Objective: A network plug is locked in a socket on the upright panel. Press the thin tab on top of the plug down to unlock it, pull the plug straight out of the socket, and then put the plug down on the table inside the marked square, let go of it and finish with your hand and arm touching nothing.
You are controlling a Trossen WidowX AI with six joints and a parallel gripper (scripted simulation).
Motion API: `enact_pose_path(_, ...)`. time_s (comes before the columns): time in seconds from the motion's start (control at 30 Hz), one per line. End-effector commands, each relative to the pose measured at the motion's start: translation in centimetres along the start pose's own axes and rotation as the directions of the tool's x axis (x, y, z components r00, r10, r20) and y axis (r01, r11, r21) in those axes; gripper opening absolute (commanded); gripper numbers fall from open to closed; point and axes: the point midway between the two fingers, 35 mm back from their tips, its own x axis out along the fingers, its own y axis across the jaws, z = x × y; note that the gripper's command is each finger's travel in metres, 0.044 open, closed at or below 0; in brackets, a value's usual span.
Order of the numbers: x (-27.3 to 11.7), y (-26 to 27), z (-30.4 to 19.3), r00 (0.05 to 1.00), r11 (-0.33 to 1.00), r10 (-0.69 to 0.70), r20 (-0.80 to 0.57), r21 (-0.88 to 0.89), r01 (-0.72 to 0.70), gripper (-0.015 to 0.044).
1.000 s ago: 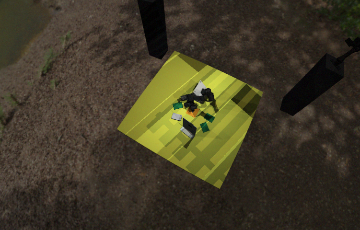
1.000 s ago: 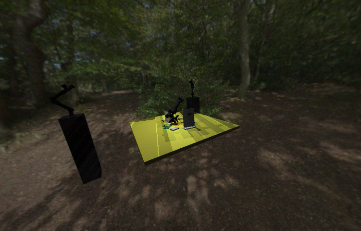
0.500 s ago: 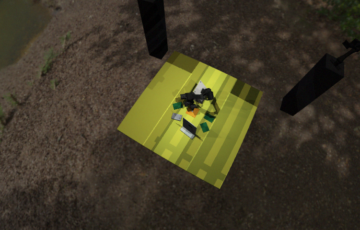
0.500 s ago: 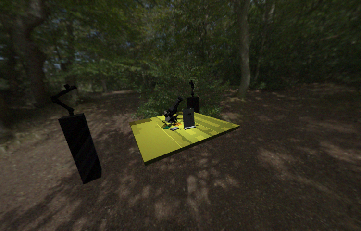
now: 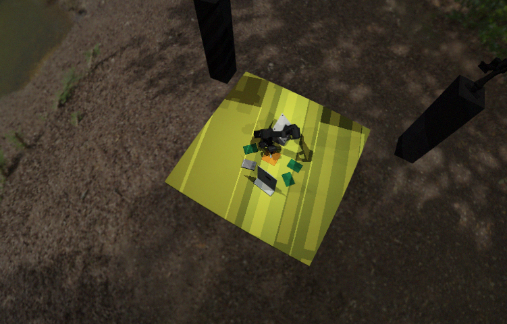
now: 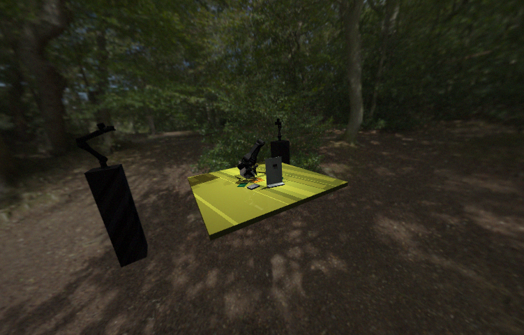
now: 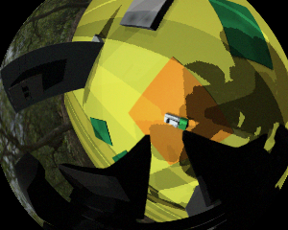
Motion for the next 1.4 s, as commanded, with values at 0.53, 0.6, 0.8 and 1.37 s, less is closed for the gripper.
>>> enact_pose_path(0.53, -2.5, 1.5, 0.4, 1.000, 1.000, -0.008, 0.004, -0.003, 0.008, 0.0156)
enact_pose_path(0.6, -2.8, 1.7, 0.4, 1.000, 1.000, -0.008, 0.004, -0.003, 0.008, 0.0156)
enact_pose_path(0.8, -3.6, 2.2, 0.4, 1.000, 1.000, -0.008, 0.004, -0.003, 0.008, 0.0156)
enact_pose_path(1.37, -6.1, 3.7, 0.1, 1.000, 1.000, -0.004, -0.001, -0.004, 0.004, 0.0156)
